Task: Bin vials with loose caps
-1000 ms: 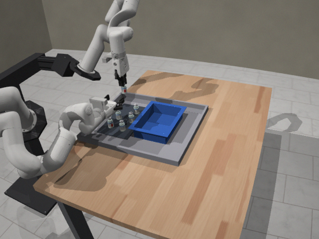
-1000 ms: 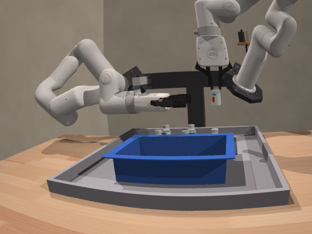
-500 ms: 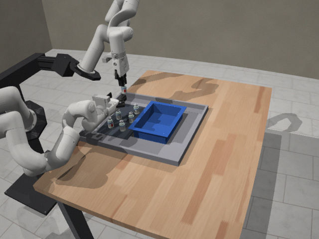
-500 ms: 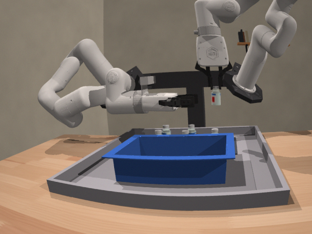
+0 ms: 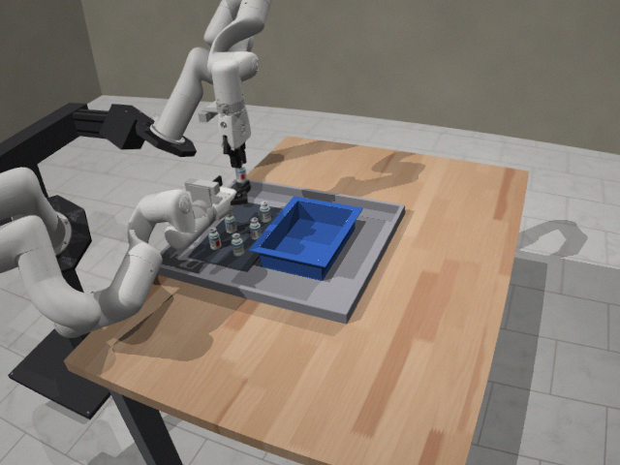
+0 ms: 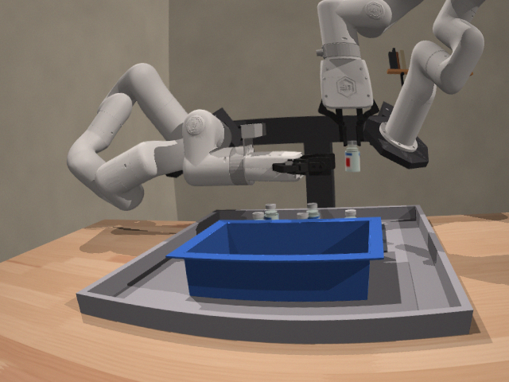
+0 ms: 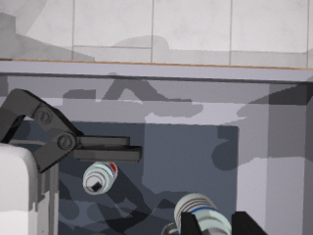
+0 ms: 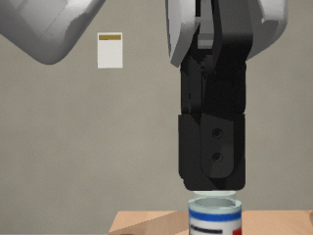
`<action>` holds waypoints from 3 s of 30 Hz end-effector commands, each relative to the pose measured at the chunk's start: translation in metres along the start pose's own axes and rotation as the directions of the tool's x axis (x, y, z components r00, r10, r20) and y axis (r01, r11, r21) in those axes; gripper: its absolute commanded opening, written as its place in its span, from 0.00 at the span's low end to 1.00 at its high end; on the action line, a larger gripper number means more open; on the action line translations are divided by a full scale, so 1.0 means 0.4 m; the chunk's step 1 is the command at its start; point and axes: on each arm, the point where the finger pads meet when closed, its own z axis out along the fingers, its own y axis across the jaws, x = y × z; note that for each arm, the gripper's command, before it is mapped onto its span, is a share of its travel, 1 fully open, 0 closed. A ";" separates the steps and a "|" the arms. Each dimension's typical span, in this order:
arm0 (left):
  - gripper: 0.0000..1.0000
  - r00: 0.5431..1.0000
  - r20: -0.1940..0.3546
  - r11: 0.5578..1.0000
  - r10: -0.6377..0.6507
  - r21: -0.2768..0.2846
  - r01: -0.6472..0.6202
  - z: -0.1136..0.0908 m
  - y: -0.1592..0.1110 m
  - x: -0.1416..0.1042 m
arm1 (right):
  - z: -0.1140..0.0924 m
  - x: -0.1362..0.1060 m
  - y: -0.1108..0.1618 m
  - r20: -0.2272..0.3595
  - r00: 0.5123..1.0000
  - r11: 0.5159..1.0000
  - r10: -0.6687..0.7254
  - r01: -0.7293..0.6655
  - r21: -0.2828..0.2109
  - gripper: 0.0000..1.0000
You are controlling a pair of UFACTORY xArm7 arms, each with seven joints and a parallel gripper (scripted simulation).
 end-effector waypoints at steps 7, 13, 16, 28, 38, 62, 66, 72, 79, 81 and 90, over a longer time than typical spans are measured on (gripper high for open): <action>0.23 1.000 0.003 1.000 0.000 0.003 0.000 -0.002 -0.002 -0.002 | 0.070 0.007 0.001 -0.004 1.000 1.000 -0.002 0.002 0.000 1.00; 0.23 1.000 0.003 1.000 0.000 0.003 0.000 -0.003 -0.003 -0.002 | 0.064 0.007 0.000 -0.005 1.000 1.000 -0.002 0.002 0.001 1.00; 0.23 1.000 0.003 1.000 0.000 0.003 0.000 -0.003 -0.003 -0.003 | 0.079 0.007 0.000 -0.005 1.000 1.000 -0.002 0.002 0.001 1.00; 0.23 1.000 0.003 1.000 0.000 0.003 0.000 -0.003 -0.004 -0.003 | 0.104 0.006 0.000 -0.005 1.000 1.000 -0.002 0.002 0.001 1.00; 0.23 1.000 0.003 1.000 0.000 0.003 0.000 -0.002 -0.003 -0.003 | 0.116 0.006 0.000 -0.005 1.000 1.000 -0.003 0.003 0.000 1.00; 0.23 1.000 0.003 1.000 0.000 0.003 0.000 -0.003 -0.003 -0.002 | 0.120 0.006 0.001 -0.005 1.000 1.000 -0.003 0.003 0.000 0.00; 0.23 1.000 0.003 1.000 0.000 0.003 0.000 -0.003 -0.003 -0.002 | 0.120 0.006 0.000 -0.005 1.000 1.000 -0.003 0.003 0.000 0.00; 0.23 1.000 0.003 1.000 0.000 0.003 0.000 -0.004 -0.004 -0.002 | 0.121 0.006 0.000 -0.005 1.000 1.000 -0.003 0.003 0.000 0.00; 0.23 1.000 0.003 1.000 0.000 0.003 0.000 -0.003 -0.003 -0.002 | 0.121 0.006 -0.001 -0.005 1.000 1.000 -0.003 0.003 0.000 0.00; 0.23 1.000 0.003 1.000 0.000 0.003 0.000 -0.003 -0.003 -0.002 | 0.120 0.006 0.000 -0.005 1.000 1.000 -0.003 0.003 0.000 0.00; 0.23 1.000 0.003 1.000 0.000 0.003 0.000 -0.002 -0.003 -0.004 | 0.120 0.007 0.000 -0.005 1.000 1.000 -0.003 0.003 0.000 0.00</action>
